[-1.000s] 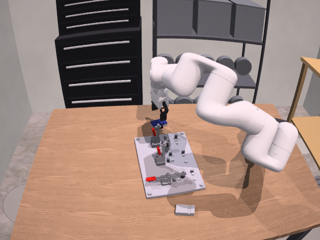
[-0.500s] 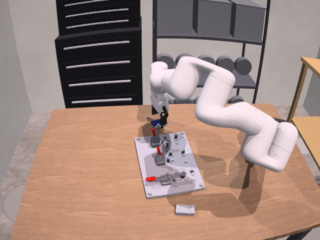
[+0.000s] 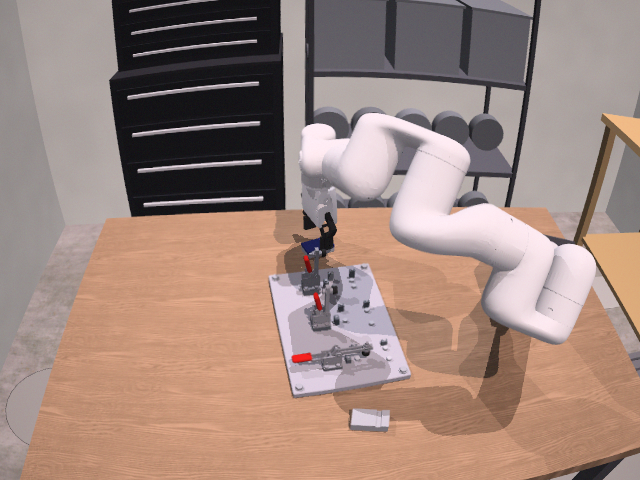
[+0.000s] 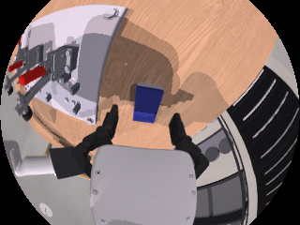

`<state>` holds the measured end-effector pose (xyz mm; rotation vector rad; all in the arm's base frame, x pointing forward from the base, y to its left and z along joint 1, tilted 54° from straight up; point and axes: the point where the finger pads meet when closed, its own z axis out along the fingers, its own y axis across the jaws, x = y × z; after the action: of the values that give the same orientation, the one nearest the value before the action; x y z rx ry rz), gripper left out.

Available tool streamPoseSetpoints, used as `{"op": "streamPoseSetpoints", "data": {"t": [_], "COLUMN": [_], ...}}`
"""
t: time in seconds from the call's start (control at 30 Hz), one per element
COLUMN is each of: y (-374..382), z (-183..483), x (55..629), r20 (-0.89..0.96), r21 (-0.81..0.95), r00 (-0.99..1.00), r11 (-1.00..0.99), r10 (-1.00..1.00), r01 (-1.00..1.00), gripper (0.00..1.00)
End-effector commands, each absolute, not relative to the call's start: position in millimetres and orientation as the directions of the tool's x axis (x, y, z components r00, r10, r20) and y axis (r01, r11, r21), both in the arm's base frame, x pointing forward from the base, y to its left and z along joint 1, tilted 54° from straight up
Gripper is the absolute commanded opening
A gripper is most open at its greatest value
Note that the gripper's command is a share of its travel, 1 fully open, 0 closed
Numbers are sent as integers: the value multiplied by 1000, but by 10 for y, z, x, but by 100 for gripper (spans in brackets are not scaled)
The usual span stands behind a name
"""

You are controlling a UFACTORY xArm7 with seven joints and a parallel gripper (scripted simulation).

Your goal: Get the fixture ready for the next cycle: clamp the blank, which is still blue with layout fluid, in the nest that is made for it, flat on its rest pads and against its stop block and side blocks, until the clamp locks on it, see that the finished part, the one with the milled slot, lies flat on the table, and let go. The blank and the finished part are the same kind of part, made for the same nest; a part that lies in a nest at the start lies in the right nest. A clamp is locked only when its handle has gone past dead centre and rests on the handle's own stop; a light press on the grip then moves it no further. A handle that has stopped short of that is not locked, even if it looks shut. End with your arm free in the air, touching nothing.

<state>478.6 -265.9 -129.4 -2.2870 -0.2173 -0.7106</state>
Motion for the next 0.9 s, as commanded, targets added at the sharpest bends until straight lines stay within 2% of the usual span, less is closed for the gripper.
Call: {"op": "streamPoseSetpoints", "data": {"t": [0.0,0.87], "y": [-2665,-2524], "z": [-1307,-1436], "x": [4796,4892], "r20": [550,550], "r21": [-590,-590], "r00": [834,834], "r11": [-730,-730], "r10": [-49,-49], "r01": [346,346], "gripper": [99,99]}}
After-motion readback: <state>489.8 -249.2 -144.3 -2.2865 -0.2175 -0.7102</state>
